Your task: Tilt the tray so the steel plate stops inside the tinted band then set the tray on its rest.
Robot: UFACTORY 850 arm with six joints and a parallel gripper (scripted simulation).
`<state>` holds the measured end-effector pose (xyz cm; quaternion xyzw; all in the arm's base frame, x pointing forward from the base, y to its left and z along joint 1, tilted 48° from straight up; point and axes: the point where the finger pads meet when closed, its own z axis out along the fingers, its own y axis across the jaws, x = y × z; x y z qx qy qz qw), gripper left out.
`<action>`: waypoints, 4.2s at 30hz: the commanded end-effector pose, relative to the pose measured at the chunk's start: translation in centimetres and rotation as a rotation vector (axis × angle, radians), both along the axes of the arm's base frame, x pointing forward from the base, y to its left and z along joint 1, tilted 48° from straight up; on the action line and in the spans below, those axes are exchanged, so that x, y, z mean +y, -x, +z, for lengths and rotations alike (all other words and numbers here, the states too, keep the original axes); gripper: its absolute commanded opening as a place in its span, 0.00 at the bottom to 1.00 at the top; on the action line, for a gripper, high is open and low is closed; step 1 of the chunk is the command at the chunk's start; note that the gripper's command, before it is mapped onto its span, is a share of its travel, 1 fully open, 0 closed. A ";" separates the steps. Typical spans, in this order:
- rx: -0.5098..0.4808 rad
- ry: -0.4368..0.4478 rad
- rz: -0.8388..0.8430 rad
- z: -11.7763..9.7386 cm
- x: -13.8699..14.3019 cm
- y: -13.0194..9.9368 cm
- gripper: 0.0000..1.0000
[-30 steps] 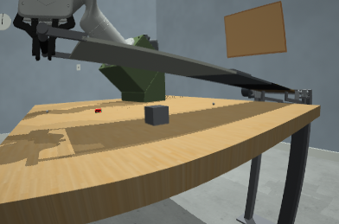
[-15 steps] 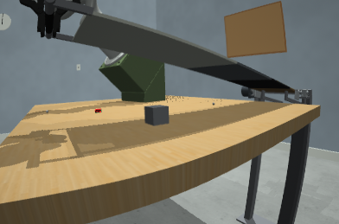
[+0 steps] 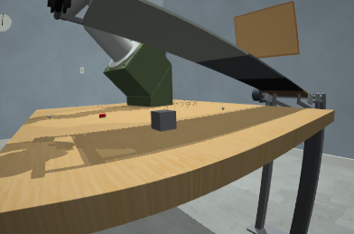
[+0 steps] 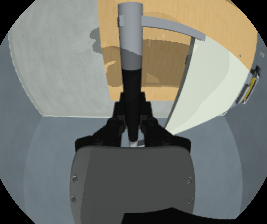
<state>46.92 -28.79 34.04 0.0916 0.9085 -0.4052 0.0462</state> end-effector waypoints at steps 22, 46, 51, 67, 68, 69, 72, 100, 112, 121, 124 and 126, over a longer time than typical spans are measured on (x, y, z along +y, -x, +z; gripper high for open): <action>0.000 -0.001 0.000 -2.6 -4.8 0.2 0.00; 0.000 -0.001 0.000 -2.0 -3.6 0.1 0.00; 0.000 -0.001 0.000 0.3 0.6 -0.1 0.00; 0.000 -0.001 0.000 -3.0 -5.3 0.2 0.00; 0.000 -0.001 0.000 -3.0 -5.3 0.2 0.00; 0.000 -0.001 0.000 -3.0 -5.4 0.2 0.00; 0.000 -0.001 0.000 -3.0 -5.4 0.2 0.00; 0.000 -0.001 0.000 -3.1 -5.4 0.2 0.00; 0.000 -0.001 0.000 -3.1 -5.5 0.2 0.00; 0.000 -0.001 0.000 -1.3 -2.5 0.1 0.00; 0.000 -0.001 0.000 -3.0 -5.4 0.2 0.00; 0.000 -0.001 0.000 -3.0 -5.4 0.2 0.00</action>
